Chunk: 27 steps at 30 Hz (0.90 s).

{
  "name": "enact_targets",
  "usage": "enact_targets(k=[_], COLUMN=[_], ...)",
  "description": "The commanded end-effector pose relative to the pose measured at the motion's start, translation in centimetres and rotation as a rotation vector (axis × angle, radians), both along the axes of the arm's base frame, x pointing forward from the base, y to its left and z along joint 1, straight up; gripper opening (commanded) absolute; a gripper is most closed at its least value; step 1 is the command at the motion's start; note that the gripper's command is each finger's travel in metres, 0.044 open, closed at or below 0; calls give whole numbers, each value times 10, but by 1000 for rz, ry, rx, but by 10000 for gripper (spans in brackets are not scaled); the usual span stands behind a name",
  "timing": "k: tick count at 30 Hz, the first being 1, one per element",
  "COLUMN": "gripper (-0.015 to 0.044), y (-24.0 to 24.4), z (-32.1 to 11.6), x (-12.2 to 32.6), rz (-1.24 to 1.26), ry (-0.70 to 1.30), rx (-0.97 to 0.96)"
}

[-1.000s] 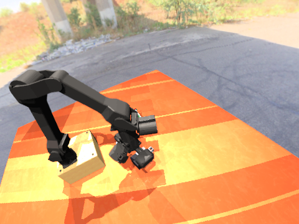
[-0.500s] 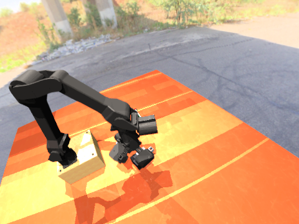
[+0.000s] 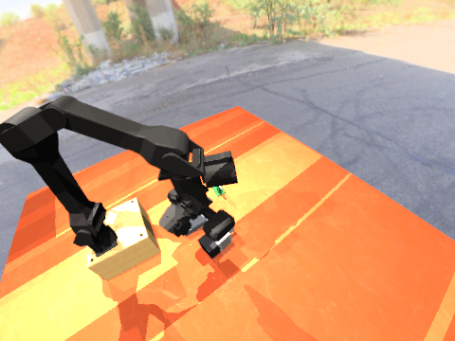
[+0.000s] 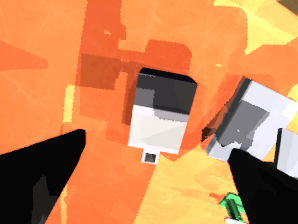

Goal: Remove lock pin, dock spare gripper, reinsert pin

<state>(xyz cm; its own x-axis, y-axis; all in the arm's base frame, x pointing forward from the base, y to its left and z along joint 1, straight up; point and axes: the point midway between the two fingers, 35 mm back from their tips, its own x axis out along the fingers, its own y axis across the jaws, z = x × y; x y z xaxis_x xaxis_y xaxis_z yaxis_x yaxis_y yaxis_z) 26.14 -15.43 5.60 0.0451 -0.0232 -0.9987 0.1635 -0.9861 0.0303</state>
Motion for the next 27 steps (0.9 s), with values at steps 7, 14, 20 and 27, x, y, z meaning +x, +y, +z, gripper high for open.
enact_targets(k=[7, 14, 20, 27], gripper=[440, 440, 440, 440], y=[3, 2, 3, 4], z=[-3, 1, 6, 11], x=[1, 5, 8, 11], rz=[742, 1393, 1944, 2462], ry=[-103, -190, -220, -187], rx=[-41, -180, -369, -617])
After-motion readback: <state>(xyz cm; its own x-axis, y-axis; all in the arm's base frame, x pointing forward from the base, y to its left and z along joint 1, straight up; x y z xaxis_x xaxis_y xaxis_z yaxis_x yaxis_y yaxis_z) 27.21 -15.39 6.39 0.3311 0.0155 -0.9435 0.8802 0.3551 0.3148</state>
